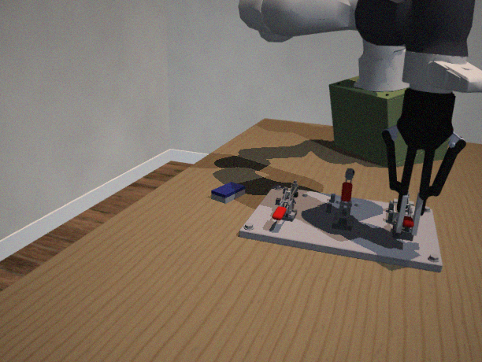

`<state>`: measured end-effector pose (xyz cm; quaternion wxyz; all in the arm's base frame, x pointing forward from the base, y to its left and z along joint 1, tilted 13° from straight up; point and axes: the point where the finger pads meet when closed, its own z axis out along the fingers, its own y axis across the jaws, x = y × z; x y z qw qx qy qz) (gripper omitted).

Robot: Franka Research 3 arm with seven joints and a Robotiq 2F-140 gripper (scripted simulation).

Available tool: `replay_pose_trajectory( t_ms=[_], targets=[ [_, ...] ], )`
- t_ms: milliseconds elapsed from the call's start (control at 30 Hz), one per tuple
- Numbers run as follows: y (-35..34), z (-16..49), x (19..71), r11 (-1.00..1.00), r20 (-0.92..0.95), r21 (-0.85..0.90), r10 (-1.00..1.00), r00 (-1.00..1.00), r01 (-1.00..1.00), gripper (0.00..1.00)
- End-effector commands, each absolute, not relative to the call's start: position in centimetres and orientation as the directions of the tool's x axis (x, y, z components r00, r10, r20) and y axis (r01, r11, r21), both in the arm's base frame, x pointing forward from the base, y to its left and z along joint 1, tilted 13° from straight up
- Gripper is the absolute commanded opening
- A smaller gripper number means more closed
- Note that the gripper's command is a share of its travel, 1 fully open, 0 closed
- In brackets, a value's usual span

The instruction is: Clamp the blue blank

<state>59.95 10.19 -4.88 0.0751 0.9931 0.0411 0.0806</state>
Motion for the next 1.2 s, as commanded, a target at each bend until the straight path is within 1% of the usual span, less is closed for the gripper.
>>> replay_pose_trajectory(
  t_ms=[0,1167],
  targets=[
    [10.4,-4.8,59.8,-0.985,0.154,0.155,0.098,0.983,0.074,0.0],
    [10.4,-3.5,57.9,-0.985,0.154,0.155,0.098,0.983,0.074,0.0]
  ],
)
